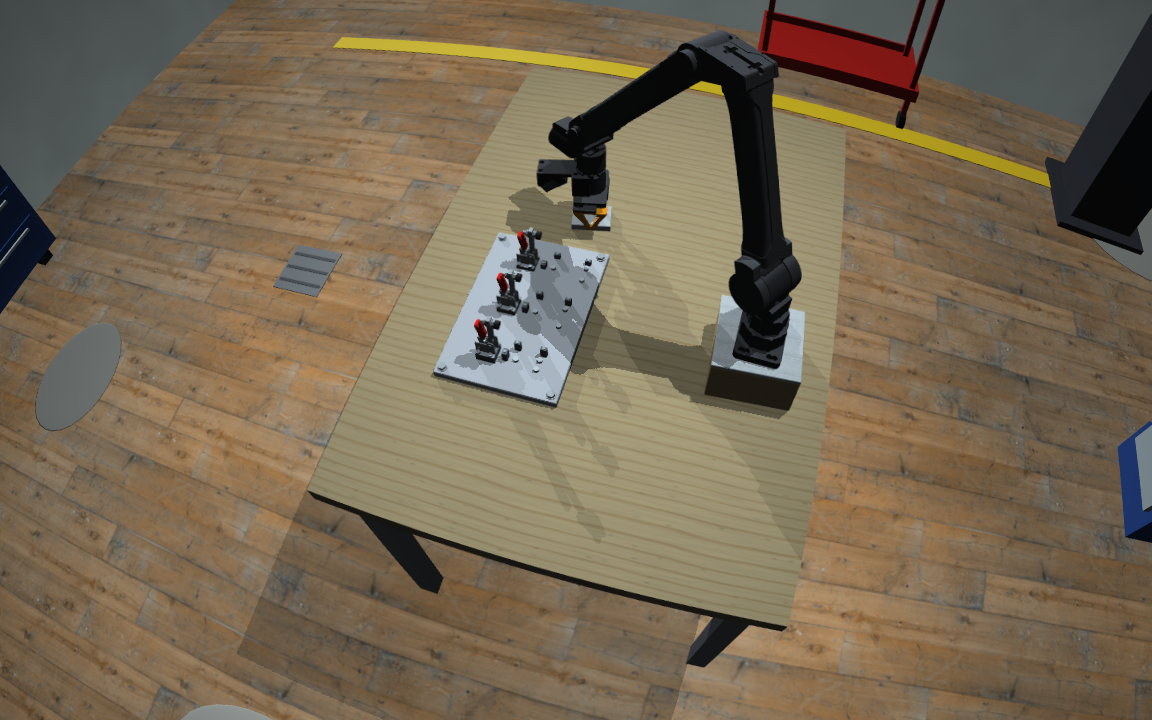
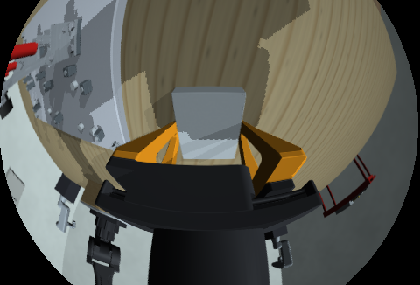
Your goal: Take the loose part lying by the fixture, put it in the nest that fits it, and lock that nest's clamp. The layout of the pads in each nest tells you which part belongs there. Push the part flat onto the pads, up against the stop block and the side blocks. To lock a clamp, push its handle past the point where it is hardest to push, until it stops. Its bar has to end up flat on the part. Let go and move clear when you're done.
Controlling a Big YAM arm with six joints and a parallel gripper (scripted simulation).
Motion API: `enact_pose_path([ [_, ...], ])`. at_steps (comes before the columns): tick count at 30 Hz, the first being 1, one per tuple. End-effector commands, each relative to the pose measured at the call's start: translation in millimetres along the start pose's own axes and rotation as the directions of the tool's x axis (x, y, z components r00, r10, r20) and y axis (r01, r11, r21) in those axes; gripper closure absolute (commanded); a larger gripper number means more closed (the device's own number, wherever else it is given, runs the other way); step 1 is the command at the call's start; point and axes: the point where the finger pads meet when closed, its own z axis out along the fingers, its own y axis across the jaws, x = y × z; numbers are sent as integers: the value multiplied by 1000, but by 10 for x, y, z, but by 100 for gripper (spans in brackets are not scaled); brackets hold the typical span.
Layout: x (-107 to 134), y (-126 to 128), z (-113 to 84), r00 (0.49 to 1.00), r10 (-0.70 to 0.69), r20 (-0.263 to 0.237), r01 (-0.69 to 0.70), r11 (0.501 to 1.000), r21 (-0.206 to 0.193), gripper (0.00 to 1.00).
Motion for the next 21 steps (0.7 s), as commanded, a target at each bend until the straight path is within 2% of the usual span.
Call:
enact_pose_path([
  [1, -33, -111, -64, 1000, -4, 19, 3, 1000, 17, 100],
  [9, -37, -116, -94, 1000, -4, 21, 3, 1000, 19, 100],
  [21, -150, -199, -405, 999, -9, 43, 7, 999, 41, 100],
])
